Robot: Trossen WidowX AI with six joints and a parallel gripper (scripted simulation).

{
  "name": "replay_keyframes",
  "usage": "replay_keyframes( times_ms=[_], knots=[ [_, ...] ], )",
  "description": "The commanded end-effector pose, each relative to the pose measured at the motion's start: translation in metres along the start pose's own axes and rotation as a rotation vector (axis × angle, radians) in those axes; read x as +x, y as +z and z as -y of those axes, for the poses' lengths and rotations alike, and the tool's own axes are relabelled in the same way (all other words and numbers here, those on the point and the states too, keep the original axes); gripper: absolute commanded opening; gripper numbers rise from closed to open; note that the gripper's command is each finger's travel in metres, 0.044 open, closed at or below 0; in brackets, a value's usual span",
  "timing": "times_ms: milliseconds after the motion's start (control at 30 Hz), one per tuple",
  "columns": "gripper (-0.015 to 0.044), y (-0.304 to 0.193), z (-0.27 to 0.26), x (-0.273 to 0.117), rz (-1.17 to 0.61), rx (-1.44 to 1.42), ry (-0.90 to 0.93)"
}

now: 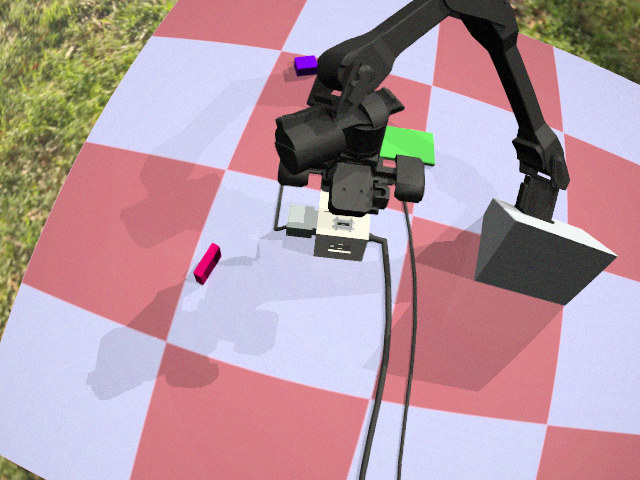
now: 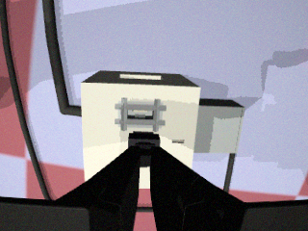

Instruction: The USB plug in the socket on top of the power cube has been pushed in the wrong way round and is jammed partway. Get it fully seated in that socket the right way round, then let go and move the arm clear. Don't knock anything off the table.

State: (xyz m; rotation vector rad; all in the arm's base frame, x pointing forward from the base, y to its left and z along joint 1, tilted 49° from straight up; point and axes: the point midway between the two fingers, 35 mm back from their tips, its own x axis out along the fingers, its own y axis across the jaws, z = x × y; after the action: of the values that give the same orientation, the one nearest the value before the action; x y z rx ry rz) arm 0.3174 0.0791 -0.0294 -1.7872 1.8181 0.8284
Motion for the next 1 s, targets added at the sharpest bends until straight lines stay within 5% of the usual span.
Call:
replay_keyframes(
  times_ms=[0,967],
  knots=[
    [0.0000,0.0007,-0.0012,0.0010,0.008,-0.004,0.005],
    [0.0000,0.0022,-0.0013,0.0045,0.030,-0.006,0.005]
  ],
)
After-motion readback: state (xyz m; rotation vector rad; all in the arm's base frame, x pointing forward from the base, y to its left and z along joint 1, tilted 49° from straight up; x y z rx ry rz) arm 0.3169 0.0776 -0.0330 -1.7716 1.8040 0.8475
